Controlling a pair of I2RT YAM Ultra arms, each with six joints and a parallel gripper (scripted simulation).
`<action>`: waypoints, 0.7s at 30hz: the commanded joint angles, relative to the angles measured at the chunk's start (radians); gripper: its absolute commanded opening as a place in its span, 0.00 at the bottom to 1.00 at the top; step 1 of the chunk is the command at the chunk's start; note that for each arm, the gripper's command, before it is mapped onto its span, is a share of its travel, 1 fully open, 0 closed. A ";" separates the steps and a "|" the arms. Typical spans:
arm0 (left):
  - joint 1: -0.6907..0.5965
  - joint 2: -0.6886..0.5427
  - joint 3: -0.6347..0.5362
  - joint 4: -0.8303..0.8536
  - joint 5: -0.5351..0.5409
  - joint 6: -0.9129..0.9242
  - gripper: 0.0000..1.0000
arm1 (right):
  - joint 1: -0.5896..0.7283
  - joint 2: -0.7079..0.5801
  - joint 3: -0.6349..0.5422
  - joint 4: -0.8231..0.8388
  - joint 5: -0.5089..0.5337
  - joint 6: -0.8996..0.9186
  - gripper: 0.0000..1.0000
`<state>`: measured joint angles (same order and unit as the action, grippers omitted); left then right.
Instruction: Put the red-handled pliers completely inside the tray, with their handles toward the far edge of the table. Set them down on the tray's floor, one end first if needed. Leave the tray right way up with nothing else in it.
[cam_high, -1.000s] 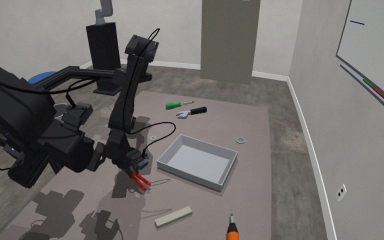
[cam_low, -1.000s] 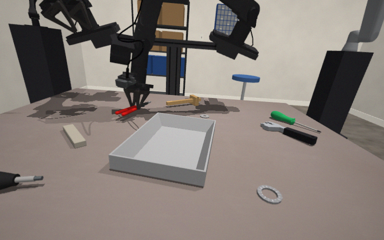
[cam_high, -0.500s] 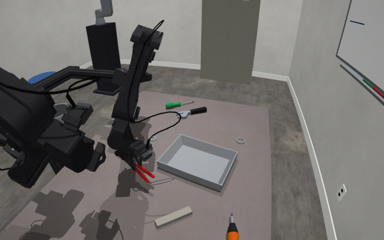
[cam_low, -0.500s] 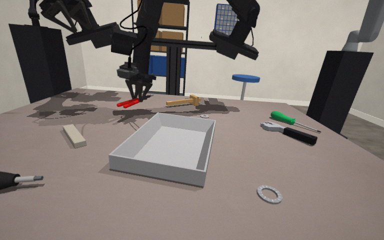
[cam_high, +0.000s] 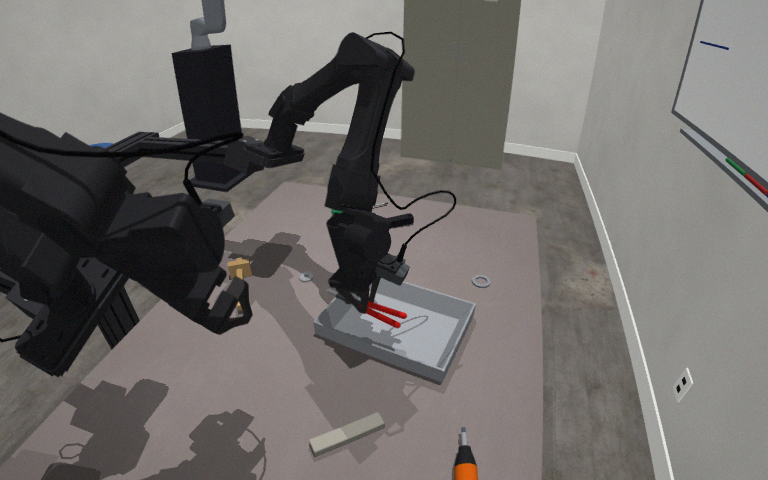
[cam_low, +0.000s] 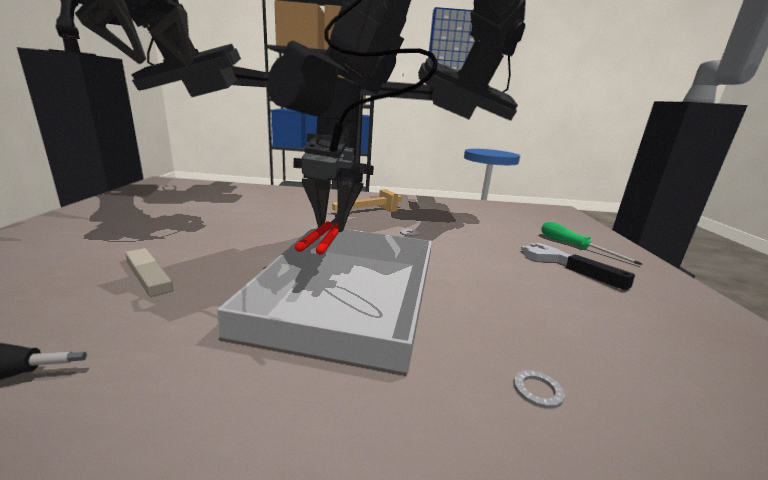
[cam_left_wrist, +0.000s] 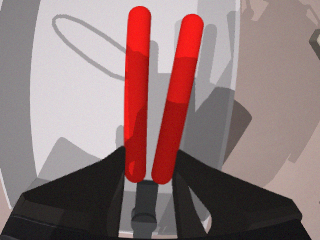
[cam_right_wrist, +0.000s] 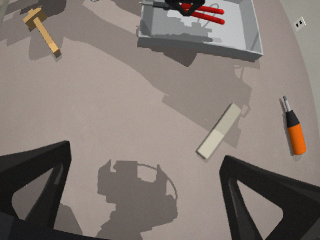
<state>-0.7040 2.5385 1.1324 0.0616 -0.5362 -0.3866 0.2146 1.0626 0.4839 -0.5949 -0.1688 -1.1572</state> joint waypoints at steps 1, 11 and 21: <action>0.030 -0.072 -0.006 0.031 0.036 0.112 0.22 | 0.104 0.014 -0.032 0.155 0.079 0.214 1.00; 0.136 -0.118 0.021 0.022 0.062 0.166 0.22 | 0.396 0.026 -0.096 0.410 0.244 0.588 1.00; 0.155 -0.128 0.031 0.014 0.064 0.172 0.22 | 0.669 0.092 -0.162 0.673 0.442 0.962 1.00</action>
<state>-0.5308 2.4550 1.1313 0.0746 -0.4778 -0.2291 0.8204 1.1229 0.3431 -0.0536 0.1734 -0.3603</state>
